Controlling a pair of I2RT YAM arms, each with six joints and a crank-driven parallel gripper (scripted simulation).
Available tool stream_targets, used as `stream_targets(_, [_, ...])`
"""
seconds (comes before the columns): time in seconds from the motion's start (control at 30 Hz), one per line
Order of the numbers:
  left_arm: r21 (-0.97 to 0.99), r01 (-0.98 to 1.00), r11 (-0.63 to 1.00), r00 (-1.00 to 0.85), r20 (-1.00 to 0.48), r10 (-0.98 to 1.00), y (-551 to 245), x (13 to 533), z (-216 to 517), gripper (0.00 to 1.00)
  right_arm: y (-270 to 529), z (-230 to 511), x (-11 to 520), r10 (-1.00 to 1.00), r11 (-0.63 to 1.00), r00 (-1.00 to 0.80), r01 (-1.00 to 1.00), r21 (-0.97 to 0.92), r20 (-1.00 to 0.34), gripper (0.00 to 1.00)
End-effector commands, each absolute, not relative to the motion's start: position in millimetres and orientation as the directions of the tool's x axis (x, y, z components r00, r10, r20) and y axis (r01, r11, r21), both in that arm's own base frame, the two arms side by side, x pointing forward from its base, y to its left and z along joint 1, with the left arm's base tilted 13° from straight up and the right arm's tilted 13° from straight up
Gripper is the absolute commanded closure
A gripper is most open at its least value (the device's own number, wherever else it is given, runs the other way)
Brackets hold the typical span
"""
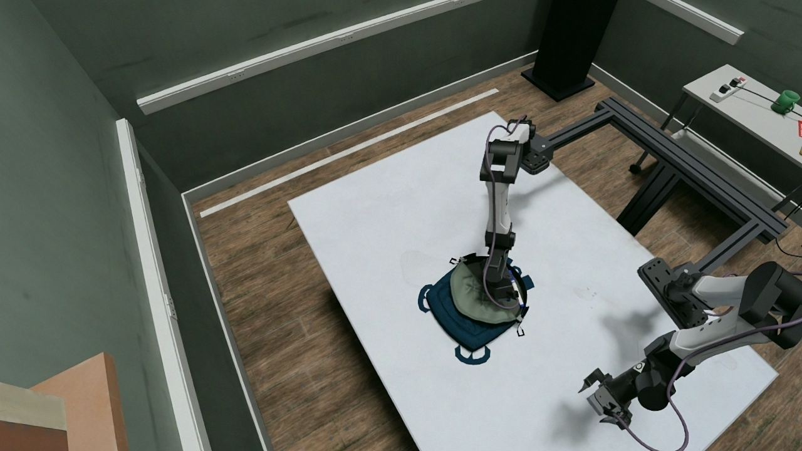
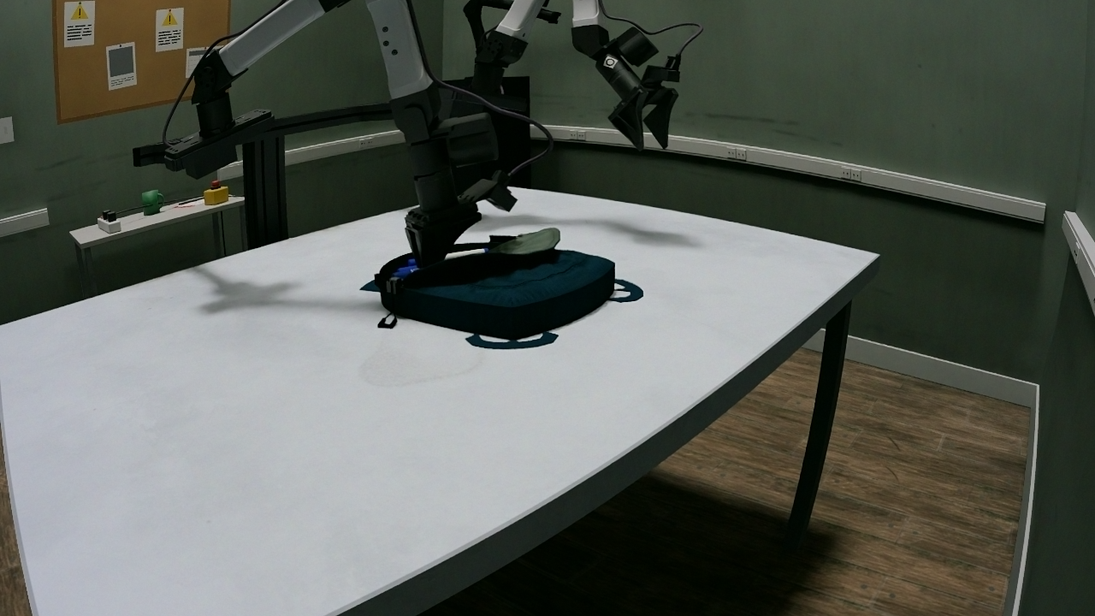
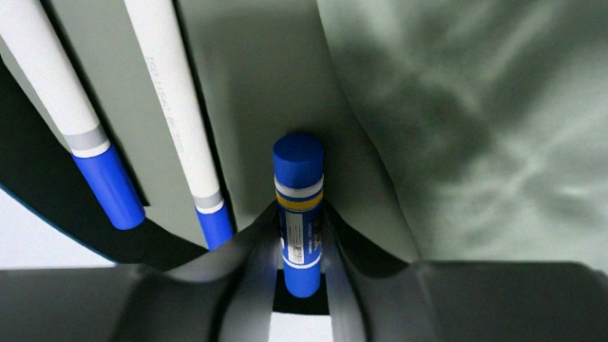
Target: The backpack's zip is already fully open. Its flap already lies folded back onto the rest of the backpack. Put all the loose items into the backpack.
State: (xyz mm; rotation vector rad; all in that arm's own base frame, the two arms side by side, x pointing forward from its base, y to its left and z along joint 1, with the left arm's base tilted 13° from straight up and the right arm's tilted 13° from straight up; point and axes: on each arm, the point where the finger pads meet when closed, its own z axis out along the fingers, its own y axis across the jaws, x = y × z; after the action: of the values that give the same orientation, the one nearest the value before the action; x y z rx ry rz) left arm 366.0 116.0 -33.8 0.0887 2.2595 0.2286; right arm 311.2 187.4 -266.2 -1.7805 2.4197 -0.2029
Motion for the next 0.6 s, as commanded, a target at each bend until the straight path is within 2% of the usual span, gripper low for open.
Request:
stream_targets(0.0, [0.197, -0.01, 0.98, -0.632, -0.761, 0.146, 114.9, 369.5, -29.7, 0.1, 184.5, -278.2, 310.4, -0.953, 0.303, -0.302, -0.937, -0.175, -0.031, 0.86])
stream_targets(0.33, [0.197, -0.01, 0.98, -0.632, -0.761, 0.146, 114.9, 369.5, -29.7, 0.1, 192.3, -263.2, 313.9, -0.957, 0.29, -0.289, -0.938, -0.19, -0.037, 0.86])
stream_targets(0.37, [0.197, -0.01, 0.98, -0.632, -0.761, 0.146, 114.9, 369.5, -29.7, 0.1, 192.3, -263.2, 313.9, -0.957, 0.29, -0.289, -0.938, -0.19, -0.037, 0.75])
stream_targets(0.57, [0.197, -0.01, 0.98, -0.632, -0.761, 0.146, 114.9, 369.5, -29.7, 0.1, 192.2, -263.2, 314.0, -0.957, 0.29, -0.289, -0.938, -0.191, -0.037, 0.75])
